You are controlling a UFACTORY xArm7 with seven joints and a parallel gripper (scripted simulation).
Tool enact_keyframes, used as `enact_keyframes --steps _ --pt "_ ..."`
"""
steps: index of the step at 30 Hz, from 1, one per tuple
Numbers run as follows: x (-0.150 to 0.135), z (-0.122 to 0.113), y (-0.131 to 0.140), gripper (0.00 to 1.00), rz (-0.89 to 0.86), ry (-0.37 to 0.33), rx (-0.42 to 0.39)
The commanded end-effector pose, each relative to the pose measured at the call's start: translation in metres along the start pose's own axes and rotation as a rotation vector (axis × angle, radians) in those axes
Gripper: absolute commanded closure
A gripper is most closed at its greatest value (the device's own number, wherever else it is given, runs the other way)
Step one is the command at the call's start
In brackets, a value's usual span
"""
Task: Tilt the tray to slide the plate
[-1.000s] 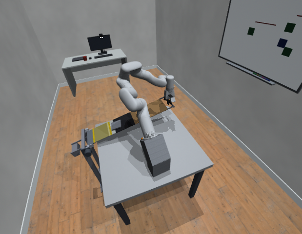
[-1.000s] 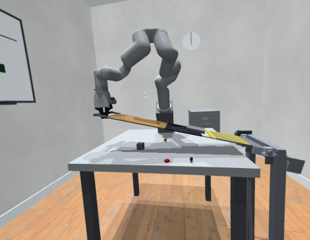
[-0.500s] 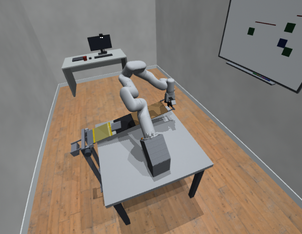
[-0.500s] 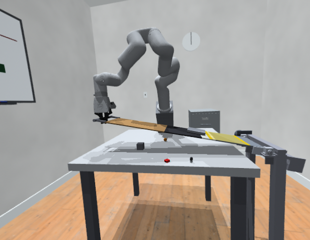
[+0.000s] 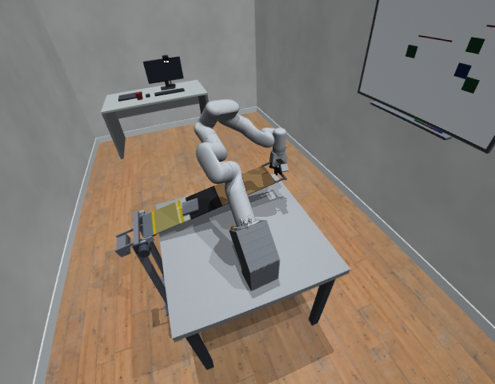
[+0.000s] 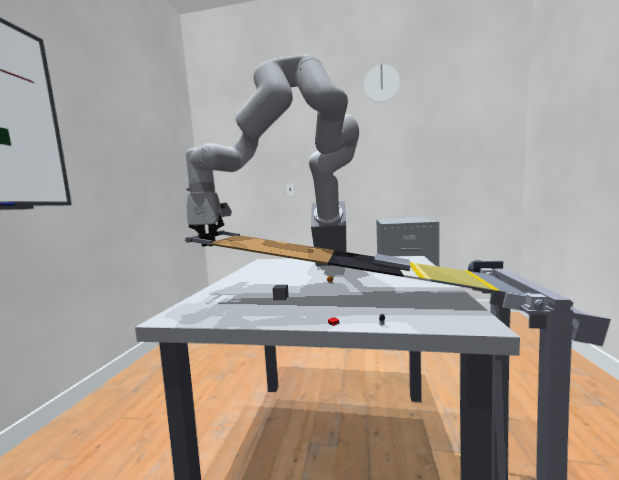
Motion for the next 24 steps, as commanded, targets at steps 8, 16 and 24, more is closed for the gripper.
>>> enact_keyframes --steps 8,16,24 --pt "0.003 -0.024 -0.001 1.00 0.003 -0.006 -0.002" --pt "0.003 -0.024 -0.001 1.00 0.003 -0.006 -0.002" --pt "-0.003 0.002 0.000 1.00 0.003 -0.006 -0.002"
Point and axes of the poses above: the point where the finger pads meet when closed, its own z axis out along the fingers, its own x axis across the jaws, y = z × x, the point moved 9 cm from there along -z, back along the fingers, and after that the axes turned 9 degrees about z, right-handed, at the moved point
